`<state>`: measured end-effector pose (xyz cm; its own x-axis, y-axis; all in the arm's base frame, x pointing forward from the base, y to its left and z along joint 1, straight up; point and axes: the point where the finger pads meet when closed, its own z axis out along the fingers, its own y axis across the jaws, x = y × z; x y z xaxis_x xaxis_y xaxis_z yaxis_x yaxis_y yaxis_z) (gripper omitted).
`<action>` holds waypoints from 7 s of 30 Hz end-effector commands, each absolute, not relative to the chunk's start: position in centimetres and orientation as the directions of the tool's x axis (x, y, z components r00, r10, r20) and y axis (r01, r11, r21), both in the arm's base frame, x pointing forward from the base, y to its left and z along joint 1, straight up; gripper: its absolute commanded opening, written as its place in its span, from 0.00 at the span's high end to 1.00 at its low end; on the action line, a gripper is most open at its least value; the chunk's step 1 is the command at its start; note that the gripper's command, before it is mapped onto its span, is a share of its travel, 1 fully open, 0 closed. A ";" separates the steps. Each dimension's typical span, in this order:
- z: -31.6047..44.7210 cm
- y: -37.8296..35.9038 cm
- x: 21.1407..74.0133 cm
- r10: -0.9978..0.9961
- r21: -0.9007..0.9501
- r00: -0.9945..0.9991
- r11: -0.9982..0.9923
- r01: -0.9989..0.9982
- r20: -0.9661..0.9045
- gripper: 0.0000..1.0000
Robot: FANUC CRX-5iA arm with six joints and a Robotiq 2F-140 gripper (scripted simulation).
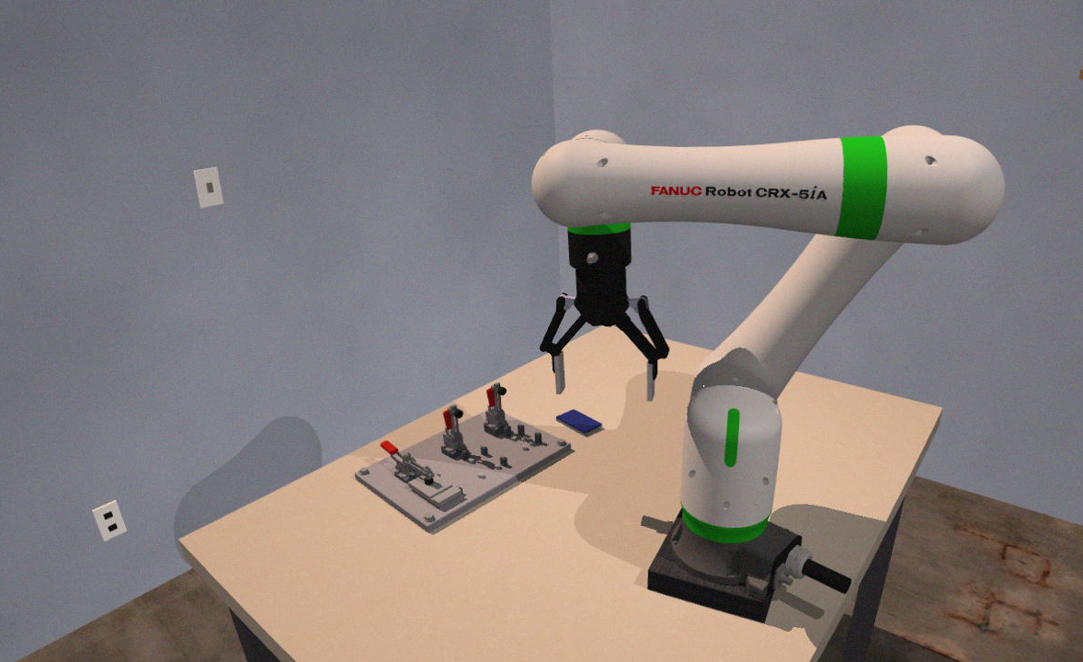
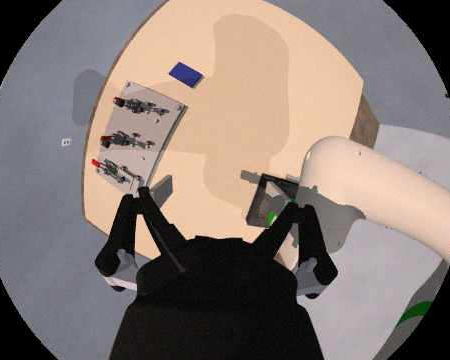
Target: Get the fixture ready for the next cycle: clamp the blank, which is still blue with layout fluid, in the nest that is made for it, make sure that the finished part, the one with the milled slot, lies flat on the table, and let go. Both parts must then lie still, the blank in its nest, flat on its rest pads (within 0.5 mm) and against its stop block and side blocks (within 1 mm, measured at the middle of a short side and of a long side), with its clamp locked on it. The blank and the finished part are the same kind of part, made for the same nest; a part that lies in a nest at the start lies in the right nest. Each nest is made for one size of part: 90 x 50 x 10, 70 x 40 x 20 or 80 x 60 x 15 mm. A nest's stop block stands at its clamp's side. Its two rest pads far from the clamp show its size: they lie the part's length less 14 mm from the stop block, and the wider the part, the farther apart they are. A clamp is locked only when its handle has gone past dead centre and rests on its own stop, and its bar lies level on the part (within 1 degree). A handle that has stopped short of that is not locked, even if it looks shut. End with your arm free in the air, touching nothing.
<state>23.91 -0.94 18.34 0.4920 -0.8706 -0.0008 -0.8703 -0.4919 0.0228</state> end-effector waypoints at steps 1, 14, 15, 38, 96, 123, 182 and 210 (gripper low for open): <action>18.4 -0.9 23.9 -0.871 0.023 0.492 -0.492 -0.870 -0.001 0.00; 18.4 -0.9 23.9 -0.871 0.023 0.492 -0.492 -0.870 -0.001 0.00; 18.4 -0.9 23.9 -0.871 0.023 0.492 -0.492 -0.870 -0.001 0.00; 20.5 7.2 34.0 -0.535 0.010 0.845 -0.845 -0.535 -0.005 0.00; 17.9 19.3 45.9 0.036 -0.001 0.999 -0.999 0.036 0.002 0.72; 17.9 19.3 45.9 0.036 -0.001 0.999 -0.999 0.036 0.002 0.72; 11.9 19.7 56.5 0.036 -0.001 0.999 -0.999 0.036 0.002 0.72; 7.0 19.8 59.6 0.036 -0.001 0.999 -0.999 0.036 0.002 0.72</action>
